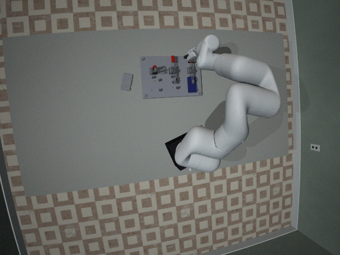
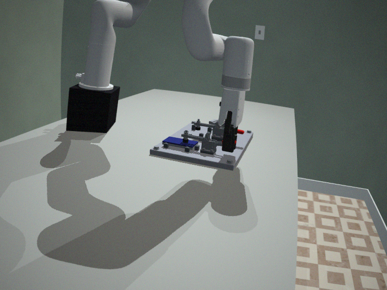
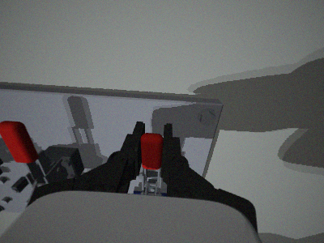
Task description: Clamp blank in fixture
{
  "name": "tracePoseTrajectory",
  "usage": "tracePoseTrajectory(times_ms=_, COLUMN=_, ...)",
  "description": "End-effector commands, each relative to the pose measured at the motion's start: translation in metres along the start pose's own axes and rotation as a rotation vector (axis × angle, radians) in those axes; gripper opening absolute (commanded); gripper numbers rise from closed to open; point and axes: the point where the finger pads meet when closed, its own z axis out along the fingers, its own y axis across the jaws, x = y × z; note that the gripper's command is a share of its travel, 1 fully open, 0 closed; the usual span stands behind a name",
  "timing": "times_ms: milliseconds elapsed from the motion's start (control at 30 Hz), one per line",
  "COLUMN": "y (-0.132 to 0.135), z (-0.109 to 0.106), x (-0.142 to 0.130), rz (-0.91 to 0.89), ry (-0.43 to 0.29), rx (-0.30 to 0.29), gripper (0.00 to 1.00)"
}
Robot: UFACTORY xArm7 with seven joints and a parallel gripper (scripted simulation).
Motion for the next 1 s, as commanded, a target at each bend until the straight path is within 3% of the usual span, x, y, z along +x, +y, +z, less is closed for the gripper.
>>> tracePoseTrajectory(times_ms=0, y=0.0005, z=0.0, x=0.0011, rz=0.0, ry=0.002, rx=-0.001, gripper=0.0)
tracePoseTrajectory(times_ms=967, y=0.0005, z=0.0036, x=0.0026, rz=0.0, ry=0.002, rx=-0.001, gripper=0.0)
